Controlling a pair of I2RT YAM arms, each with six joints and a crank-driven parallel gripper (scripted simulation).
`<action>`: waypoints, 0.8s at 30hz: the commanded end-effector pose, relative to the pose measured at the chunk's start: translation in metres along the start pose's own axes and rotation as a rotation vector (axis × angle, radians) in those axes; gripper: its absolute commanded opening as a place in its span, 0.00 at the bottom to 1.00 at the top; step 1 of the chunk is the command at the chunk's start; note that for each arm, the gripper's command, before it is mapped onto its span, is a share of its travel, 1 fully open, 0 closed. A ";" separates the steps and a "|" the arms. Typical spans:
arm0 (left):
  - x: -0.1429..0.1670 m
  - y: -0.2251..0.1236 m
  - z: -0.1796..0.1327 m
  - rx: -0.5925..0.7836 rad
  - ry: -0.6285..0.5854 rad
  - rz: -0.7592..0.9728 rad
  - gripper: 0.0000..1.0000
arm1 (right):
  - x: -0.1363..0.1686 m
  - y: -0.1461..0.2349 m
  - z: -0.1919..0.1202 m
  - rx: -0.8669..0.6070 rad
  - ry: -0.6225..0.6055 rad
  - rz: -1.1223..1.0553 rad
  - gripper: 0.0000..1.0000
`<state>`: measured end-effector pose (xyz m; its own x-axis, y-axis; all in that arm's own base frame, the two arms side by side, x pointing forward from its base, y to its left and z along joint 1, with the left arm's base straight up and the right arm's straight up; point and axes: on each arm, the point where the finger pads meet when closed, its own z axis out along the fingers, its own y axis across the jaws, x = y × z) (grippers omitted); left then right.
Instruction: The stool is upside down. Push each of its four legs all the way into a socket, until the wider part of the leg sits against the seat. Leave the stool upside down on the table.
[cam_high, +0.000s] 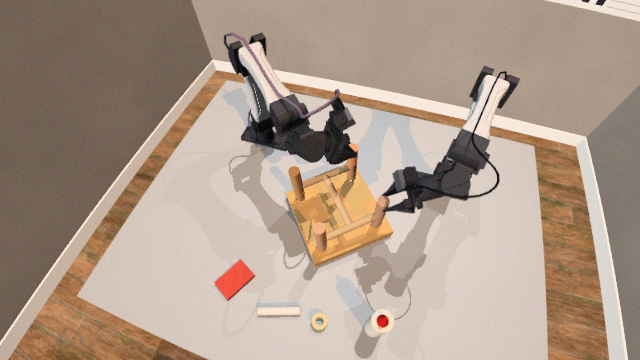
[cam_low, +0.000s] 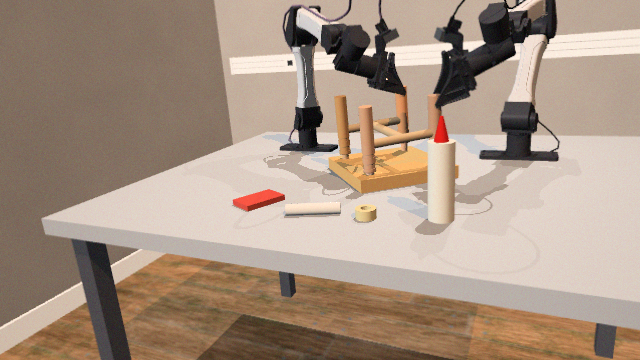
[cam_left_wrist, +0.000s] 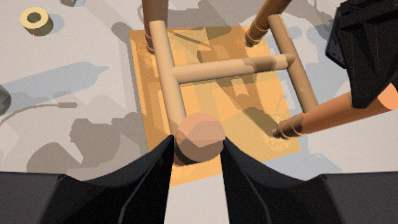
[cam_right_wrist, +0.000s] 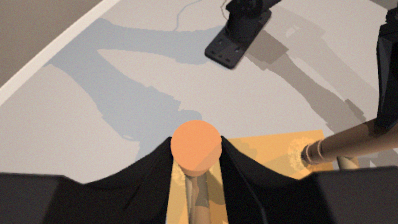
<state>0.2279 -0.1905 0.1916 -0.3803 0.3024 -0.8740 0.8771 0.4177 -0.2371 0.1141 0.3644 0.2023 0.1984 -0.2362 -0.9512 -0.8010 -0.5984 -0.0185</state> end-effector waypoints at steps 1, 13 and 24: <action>-0.047 0.077 -0.017 -0.268 -0.081 0.097 0.30 | -0.008 0.074 0.000 -0.166 -0.040 0.218 0.30; -0.010 0.007 -0.003 0.010 -0.015 0.002 0.30 | -0.014 -0.010 -0.002 0.018 -0.024 -0.067 0.74; -0.010 0.007 -0.003 0.010 -0.015 0.002 0.30 | -0.021 -0.005 -0.006 0.015 -0.023 -0.054 0.74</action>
<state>0.2287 -0.1879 0.1923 -0.3976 0.3058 -0.8651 0.8812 0.3901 -0.2671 0.1151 0.3664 0.2045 0.2096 -0.2247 -0.9516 -0.8025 -0.5956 -0.0361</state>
